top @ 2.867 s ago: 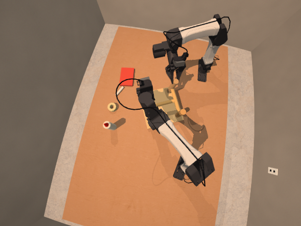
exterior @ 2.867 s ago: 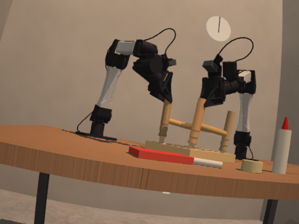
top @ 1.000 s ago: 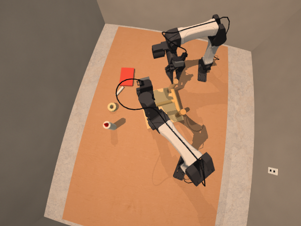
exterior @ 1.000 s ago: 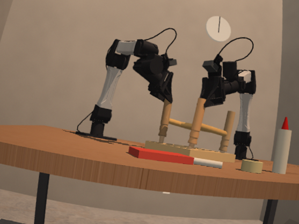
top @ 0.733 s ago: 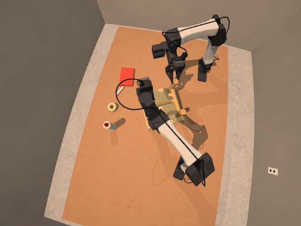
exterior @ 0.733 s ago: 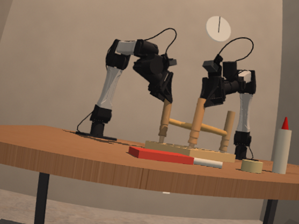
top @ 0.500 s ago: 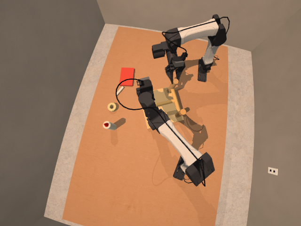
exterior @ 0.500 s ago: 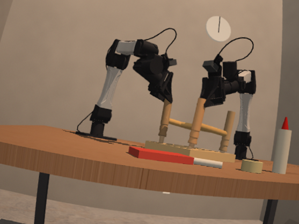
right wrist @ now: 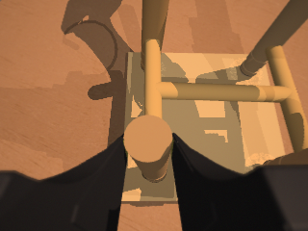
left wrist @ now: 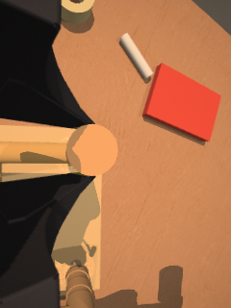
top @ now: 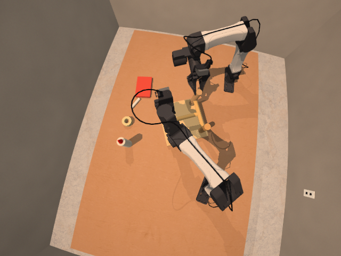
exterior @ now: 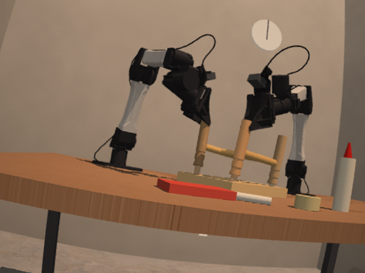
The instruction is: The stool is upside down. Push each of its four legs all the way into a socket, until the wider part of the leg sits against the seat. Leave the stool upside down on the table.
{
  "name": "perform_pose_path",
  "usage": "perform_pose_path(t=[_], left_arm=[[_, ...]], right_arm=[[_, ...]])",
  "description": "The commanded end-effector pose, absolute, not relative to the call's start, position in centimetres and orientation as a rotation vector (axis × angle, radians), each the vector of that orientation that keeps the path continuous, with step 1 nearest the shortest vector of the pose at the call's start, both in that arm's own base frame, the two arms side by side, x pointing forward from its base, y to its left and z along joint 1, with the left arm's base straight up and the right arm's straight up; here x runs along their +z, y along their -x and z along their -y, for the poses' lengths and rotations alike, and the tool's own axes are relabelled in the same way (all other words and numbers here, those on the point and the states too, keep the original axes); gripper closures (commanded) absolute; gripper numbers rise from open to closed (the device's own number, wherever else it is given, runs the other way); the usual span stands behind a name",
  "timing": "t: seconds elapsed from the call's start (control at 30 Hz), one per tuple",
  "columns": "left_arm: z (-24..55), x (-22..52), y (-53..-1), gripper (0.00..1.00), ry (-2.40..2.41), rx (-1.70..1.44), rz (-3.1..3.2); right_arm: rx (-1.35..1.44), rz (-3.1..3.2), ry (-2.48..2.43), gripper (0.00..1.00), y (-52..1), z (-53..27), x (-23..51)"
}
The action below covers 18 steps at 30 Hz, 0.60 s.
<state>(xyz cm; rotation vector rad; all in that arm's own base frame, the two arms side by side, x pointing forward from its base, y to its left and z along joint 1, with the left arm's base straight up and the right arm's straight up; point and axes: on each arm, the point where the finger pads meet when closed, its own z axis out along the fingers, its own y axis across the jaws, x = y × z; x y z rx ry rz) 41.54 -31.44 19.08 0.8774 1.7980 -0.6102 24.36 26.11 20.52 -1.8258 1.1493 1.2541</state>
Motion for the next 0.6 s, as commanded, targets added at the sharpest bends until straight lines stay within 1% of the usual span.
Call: perform_pose_path(t=[0.0, 0.57], left_arm=[[35.4, 19.1, -35.7, 0.70, -1.020, -0.831, -1.774], [36.3, 19.0, -33.8, 0.70, -1.053, -0.887, -1.773]], right_arm=[[1.079, -0.977, 1.807, 0.70, -28.9, -27.2, 21.2], [1.018, -0.926, 1.798, 0.70, -30.5, -27.6, 21.6]])
